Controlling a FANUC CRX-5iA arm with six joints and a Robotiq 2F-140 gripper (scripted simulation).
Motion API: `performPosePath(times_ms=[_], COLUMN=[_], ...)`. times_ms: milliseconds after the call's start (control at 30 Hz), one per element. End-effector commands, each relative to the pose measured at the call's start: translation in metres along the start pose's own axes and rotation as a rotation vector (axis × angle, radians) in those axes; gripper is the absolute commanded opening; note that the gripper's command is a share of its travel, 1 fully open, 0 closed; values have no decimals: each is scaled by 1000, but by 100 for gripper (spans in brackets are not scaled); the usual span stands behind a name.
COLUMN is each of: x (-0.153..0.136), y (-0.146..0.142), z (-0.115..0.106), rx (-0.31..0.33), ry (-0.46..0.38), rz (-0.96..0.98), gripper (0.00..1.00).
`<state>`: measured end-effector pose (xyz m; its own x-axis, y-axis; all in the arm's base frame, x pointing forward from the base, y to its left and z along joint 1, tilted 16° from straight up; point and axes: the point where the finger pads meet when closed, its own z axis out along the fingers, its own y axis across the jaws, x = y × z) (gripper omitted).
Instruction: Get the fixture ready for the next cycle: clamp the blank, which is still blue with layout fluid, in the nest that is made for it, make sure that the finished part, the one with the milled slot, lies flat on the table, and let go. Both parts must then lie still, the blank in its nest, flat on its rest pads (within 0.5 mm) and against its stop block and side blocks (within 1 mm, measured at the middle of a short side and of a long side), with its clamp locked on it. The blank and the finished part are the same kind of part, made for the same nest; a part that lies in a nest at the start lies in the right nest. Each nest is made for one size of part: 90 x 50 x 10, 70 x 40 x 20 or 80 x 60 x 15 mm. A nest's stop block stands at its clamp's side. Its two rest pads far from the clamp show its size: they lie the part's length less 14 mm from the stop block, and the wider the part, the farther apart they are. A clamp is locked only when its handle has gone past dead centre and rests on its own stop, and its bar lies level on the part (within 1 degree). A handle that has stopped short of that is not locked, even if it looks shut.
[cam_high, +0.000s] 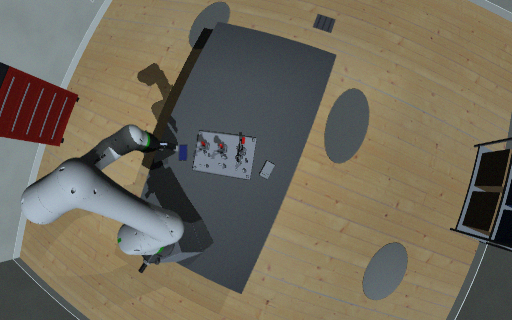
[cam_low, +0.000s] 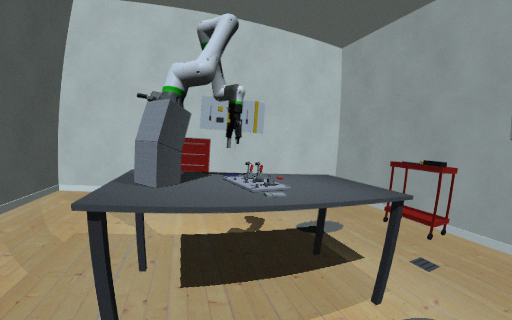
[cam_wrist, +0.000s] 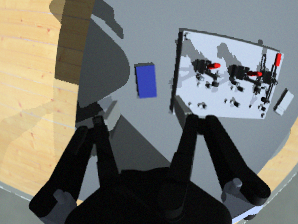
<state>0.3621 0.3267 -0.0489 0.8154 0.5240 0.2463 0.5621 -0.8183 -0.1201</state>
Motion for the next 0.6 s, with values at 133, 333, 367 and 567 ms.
performPosePath(times_ms=[133, 333, 367, 567], x=[0, 0, 0, 0], y=[0, 0, 0, 0], z=[8, 27, 31, 49], rx=[0, 0, 0, 0], ry=[0, 0, 0, 0], rz=[0, 0, 0, 0], gripper=[58, 58, 58, 58])
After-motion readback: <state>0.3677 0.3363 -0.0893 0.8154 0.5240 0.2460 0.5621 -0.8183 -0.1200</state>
